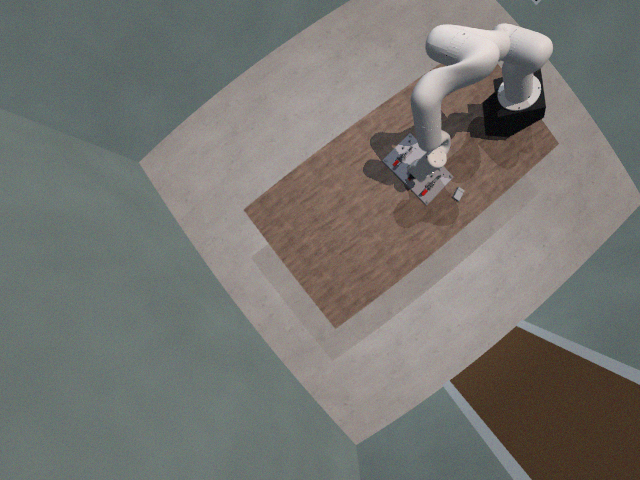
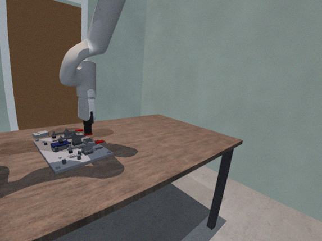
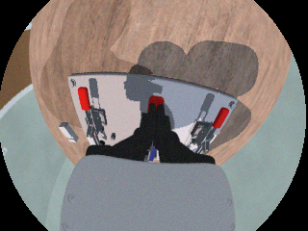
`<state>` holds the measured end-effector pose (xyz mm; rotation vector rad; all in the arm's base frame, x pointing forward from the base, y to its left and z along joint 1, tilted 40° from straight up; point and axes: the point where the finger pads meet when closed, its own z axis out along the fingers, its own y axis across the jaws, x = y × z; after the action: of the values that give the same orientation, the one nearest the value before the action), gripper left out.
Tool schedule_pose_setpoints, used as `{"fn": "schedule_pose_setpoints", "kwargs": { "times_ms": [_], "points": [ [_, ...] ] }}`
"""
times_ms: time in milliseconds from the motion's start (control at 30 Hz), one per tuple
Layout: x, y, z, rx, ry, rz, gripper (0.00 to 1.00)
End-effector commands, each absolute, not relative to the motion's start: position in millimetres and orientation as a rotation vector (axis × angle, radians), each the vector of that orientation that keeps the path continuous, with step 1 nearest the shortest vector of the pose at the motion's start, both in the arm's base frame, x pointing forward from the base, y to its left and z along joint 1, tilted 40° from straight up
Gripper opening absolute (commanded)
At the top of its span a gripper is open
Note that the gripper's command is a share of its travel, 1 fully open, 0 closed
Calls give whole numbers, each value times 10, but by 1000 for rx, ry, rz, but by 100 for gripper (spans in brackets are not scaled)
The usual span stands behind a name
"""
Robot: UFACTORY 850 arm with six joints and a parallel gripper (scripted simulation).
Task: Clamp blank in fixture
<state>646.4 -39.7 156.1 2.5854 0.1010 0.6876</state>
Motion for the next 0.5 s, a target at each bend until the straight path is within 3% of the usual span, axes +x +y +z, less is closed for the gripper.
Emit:
{"fn": "schedule_pose_setpoints", "kwargs": {
  "times_ms": [0, 467],
  "points": [
    [6463, -392, 1567, 2586, 101, 688, 0],
    [6324, -274, 1787, 2586, 101, 688, 0]
  ]
}}
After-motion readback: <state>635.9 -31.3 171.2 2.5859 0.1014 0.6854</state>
